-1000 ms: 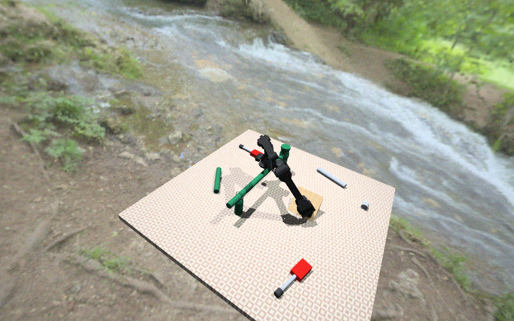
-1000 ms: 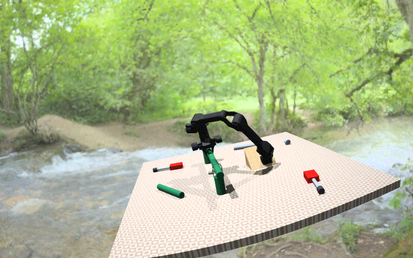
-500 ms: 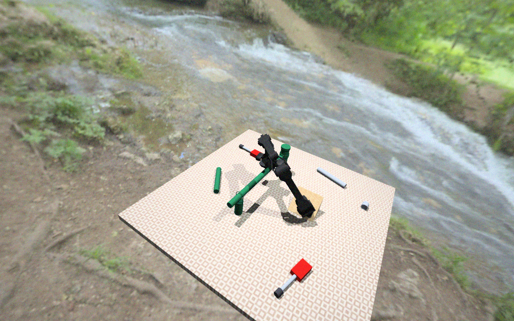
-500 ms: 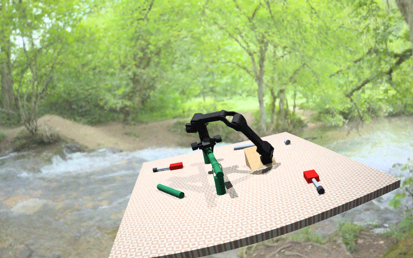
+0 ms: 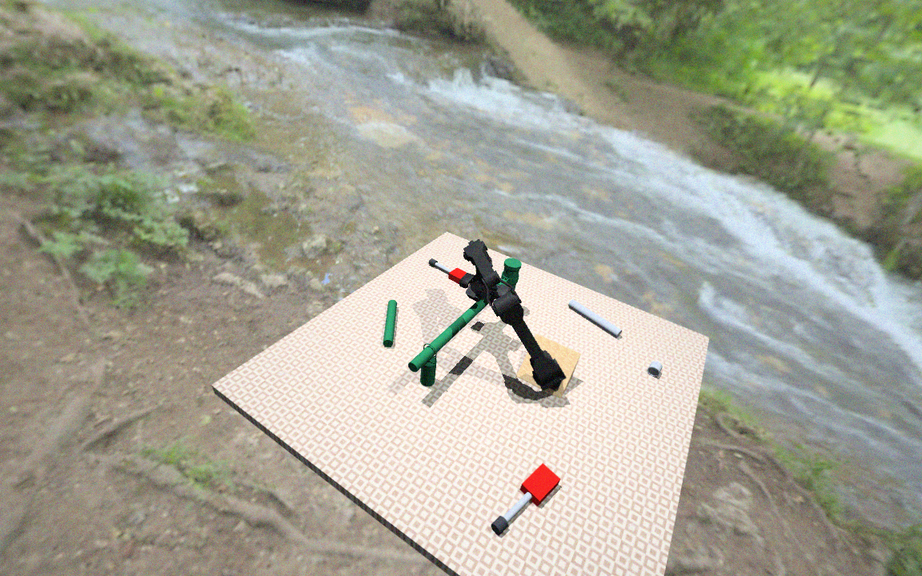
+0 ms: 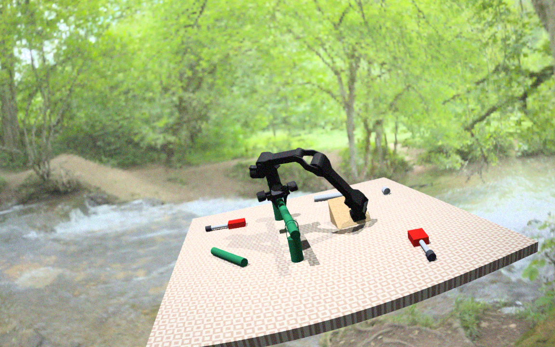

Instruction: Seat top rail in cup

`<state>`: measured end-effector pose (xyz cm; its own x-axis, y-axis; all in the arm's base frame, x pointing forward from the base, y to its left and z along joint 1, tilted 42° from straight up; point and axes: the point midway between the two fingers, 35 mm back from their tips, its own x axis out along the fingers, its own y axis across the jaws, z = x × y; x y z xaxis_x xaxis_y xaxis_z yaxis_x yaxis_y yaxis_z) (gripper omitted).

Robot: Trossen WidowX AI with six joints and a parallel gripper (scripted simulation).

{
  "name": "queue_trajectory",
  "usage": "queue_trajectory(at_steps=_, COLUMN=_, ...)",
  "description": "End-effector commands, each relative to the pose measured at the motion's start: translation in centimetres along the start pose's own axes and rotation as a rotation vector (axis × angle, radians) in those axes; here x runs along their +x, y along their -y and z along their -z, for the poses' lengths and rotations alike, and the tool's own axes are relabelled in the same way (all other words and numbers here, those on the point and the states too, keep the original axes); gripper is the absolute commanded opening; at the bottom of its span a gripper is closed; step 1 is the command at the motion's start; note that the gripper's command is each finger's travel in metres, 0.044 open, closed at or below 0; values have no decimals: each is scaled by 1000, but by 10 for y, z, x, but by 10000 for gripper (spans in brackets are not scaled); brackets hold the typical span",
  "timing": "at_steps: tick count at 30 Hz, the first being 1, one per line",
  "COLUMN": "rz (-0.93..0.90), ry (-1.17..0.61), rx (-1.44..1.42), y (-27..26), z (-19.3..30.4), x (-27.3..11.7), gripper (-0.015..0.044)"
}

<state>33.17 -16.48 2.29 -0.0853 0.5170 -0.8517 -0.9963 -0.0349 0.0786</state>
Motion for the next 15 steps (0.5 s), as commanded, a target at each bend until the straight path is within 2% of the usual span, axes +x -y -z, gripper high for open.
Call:
queue_trajectory(at_steps=1, rz=0, ry=0, rx=1, y=0, z=0, x=0, gripper=0)
queue_trajectory(at_steps=5, rz=0, ry=0, rx=1, y=0, z=0, x=0, gripper=0)
queue_trajectory(at_steps=15, rz=1, ry=0, rx=2, y=0, z=-1, x=-1, gripper=262)
